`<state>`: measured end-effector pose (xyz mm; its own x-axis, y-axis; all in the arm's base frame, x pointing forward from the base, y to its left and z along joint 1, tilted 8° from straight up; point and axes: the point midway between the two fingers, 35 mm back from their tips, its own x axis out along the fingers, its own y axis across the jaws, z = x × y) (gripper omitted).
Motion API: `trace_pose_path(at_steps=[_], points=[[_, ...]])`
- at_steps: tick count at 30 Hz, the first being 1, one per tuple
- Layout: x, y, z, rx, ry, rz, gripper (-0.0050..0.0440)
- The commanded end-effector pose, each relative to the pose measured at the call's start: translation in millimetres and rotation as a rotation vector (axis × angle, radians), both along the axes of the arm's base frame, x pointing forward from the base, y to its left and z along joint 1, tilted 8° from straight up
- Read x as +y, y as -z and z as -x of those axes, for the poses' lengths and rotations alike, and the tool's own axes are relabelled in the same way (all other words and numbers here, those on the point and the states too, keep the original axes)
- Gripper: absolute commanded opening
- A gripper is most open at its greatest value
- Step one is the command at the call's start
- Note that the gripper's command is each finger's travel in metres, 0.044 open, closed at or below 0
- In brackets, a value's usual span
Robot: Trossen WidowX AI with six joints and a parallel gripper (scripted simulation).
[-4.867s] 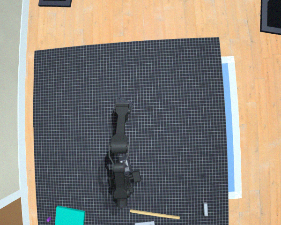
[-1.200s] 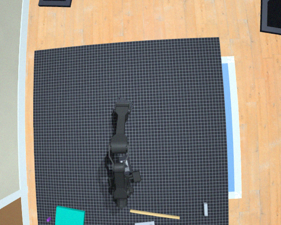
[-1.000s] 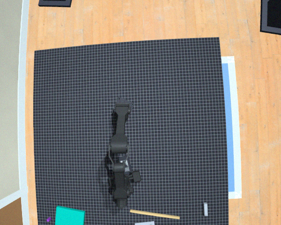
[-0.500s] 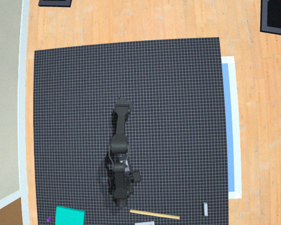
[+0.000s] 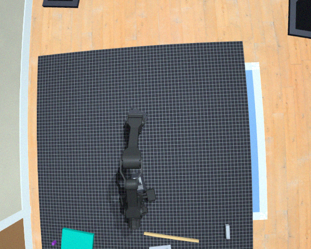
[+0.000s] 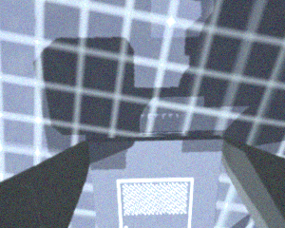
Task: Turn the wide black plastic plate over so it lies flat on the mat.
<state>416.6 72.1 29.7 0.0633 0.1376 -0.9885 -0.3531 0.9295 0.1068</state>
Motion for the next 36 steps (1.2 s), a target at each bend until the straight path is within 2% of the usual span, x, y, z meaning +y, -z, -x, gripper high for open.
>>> trace_pose_path(at_steps=[1,6,9,18,25,28,36], points=[[0,-15,-3,-0.057,0.009,-0.017,0.0366],[-1,-16,-1,-0.129,0.017,-0.044,0.0366],[-4,-26,3,-0.13,0.009,-0.043,0.0366],[-4,-27,4,-0.152,0.016,-0.052,0.0366],[-6,-31,6,-0.249,0.031,-0.09,0.0366],[-8,-38,11,-0.25,0.022,-0.088,0.0366],[-8,-39,12,-0.265,0.027,-0.095,0.0366]])
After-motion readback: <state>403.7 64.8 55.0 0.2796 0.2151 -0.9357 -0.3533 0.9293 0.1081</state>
